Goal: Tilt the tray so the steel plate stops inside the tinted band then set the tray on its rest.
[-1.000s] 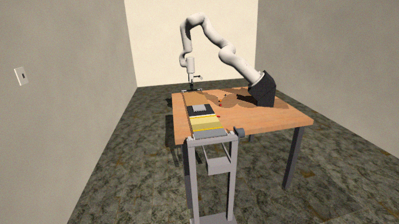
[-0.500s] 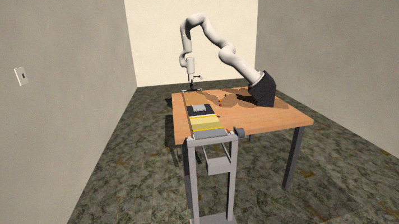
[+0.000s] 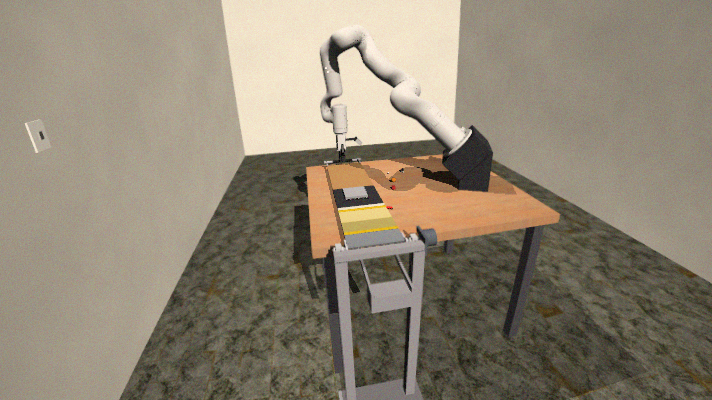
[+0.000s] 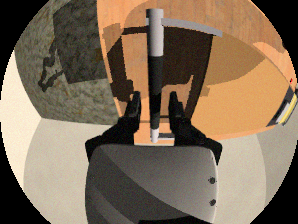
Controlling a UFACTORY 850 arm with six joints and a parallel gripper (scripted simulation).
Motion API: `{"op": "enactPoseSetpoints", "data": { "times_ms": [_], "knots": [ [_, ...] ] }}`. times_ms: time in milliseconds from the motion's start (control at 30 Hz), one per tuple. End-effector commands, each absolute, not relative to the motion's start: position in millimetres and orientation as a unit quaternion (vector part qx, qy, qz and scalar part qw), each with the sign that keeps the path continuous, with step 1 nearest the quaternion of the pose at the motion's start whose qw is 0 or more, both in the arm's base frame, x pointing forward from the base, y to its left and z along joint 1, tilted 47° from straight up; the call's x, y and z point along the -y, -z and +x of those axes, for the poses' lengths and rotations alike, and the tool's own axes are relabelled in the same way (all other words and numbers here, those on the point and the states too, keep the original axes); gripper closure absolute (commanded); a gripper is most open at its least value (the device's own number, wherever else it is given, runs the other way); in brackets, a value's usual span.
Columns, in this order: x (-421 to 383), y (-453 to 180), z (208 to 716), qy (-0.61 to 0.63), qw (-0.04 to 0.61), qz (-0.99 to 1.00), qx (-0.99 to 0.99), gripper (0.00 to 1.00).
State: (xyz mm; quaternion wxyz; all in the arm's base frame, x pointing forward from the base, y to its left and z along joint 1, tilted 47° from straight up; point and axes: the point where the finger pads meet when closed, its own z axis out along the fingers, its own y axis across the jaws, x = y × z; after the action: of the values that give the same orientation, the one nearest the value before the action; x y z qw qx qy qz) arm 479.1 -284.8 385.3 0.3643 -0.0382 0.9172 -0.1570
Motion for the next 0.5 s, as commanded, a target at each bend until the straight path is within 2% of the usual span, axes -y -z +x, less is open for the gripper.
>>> {"op": "enactPoseSetpoints", "data": {
  "times_ms": [0,467],
  "knots": [
    [287.2,-380.2,485.2,0.159,0.367,-0.038,-0.916,0.6],
    [292.2,-367.4,498.0,0.159,0.367,-0.038,-0.916,0.6]
  ]
}}
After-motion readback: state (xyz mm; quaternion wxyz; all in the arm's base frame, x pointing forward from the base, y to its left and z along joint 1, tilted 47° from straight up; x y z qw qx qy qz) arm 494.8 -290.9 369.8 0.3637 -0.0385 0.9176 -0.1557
